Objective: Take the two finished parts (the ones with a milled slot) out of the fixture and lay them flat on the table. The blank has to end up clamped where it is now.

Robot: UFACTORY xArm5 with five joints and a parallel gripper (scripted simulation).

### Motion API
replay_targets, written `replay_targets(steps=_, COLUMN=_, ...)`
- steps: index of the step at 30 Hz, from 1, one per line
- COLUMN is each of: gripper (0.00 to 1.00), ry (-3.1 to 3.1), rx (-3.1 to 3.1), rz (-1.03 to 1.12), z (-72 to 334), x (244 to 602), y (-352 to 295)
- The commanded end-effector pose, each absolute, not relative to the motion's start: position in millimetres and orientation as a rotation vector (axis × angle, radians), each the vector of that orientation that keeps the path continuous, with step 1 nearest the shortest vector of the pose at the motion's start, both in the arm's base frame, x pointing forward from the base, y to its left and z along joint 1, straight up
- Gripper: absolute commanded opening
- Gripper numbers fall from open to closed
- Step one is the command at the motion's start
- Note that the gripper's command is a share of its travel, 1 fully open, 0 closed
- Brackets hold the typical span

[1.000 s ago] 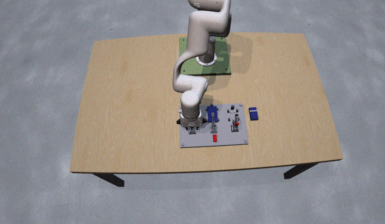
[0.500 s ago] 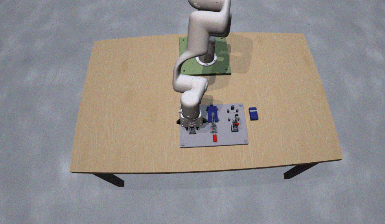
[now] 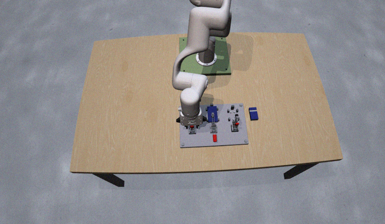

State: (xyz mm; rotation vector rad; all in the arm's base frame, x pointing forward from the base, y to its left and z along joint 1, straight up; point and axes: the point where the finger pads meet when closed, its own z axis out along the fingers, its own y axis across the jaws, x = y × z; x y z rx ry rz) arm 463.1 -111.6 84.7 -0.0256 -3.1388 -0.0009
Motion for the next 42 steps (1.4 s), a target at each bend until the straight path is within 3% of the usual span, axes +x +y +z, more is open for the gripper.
replay_targets(steps=1, gripper=0.48, ry=-3.143, rx=-0.026, rz=0.001, z=98, x=464, y=-112)
replay_targets(steps=28, gripper=0.48, ry=-3.143, rx=-0.026, rz=0.001, z=117, x=464, y=-112)
replay_targets(steps=29, gripper=1.00, ry=-3.143, rx=-0.026, rz=0.001, z=117, x=464, y=-112)
replay_targets(steps=42, gripper=1.00, ry=-3.143, rx=-0.026, rz=0.001, z=112, x=464, y=-112)
